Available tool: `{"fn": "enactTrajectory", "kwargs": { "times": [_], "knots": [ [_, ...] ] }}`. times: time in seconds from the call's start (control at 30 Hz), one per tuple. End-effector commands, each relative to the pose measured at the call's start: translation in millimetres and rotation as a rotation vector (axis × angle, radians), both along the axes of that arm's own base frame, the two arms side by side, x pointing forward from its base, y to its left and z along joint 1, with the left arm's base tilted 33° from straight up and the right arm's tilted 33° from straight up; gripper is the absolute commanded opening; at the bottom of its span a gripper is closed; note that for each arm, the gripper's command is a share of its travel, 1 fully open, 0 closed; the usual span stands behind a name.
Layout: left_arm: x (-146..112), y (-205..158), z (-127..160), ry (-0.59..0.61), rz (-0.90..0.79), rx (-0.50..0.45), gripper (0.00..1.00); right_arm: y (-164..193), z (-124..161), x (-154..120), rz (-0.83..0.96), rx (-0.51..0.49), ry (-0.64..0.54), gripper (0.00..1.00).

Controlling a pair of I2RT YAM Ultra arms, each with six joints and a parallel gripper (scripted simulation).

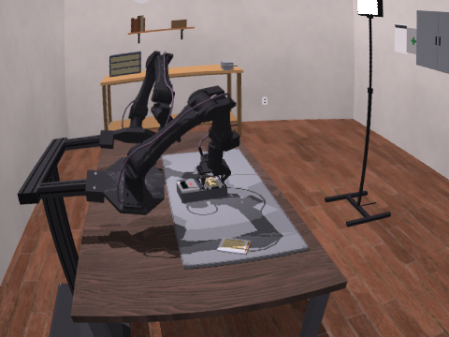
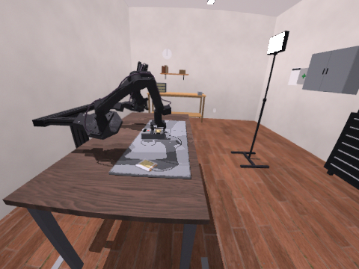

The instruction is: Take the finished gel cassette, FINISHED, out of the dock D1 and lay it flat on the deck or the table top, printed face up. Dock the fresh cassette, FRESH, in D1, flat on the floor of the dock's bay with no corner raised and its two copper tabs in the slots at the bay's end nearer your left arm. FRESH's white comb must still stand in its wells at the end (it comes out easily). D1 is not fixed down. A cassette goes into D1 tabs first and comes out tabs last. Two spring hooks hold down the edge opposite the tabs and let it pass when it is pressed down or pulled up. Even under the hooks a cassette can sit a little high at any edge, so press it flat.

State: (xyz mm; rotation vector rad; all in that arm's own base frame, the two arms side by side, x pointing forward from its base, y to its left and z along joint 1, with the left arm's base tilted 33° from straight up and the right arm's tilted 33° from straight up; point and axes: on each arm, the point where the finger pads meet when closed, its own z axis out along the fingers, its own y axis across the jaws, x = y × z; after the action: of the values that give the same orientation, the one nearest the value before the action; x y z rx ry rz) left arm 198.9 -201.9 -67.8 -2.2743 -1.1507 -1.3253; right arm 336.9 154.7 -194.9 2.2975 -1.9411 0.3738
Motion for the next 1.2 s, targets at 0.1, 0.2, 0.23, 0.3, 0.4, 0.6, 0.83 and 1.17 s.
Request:
{"fn": "enactTrajectory", "kwargs": {
  "times": [0.1, 0.2, 0.23, 0.3, 0.4, 0.6, 0.83, 1.17],
  "knots": [
    [1.6, 29.5, 24.7, -0.114, 0.218, -0.125, 0.00, 3.3, 2.0, 1.8, 0.002, 0.010, -0.007, 0.00],
    [3.6, 42.0, 32.8, -0.155, 0.297, -0.171, 0.00, 3.3, 2.0, 1.8, 0.002, 0.010, -0.007, 0.00],
    [4.3, 46.1, 35.5, -0.169, 0.323, -0.186, 0.00, 3.3, 2.0, 1.8, 0.002, 0.010, -0.007, 0.00],
    [4.9, 50.3, 38.2, -0.183, 0.349, -0.201, 0.00, 3.3, 2.0, 1.8, 0.002, 0.010, -0.007, 0.00],
    [6.2, 58.6, 43.7, -0.210, 0.402, -0.232, 0.00, 3.3, 2.0, 1.8, 0.002, 0.010, -0.007, 0.00],
    [10.2, 83.5, 59.9, -0.293, 0.559, -0.324, 0.00, 3.3, 2.0, 1.8, 0.002, 0.010, -0.007, 0.00],
    [14.9, 112.5, 78.9, -0.389, 0.742, -0.431, 0.00, 3.3, 2.0, 1.8, 0.002, 0.010, -0.007, 0.00],
    [20.2, 145.7, 100.6, -0.500, 0.952, -0.554, 0.00, 3.3, 2.0, 1.8, 0.002, 0.010, -0.007, 0.00]
  ]
}}
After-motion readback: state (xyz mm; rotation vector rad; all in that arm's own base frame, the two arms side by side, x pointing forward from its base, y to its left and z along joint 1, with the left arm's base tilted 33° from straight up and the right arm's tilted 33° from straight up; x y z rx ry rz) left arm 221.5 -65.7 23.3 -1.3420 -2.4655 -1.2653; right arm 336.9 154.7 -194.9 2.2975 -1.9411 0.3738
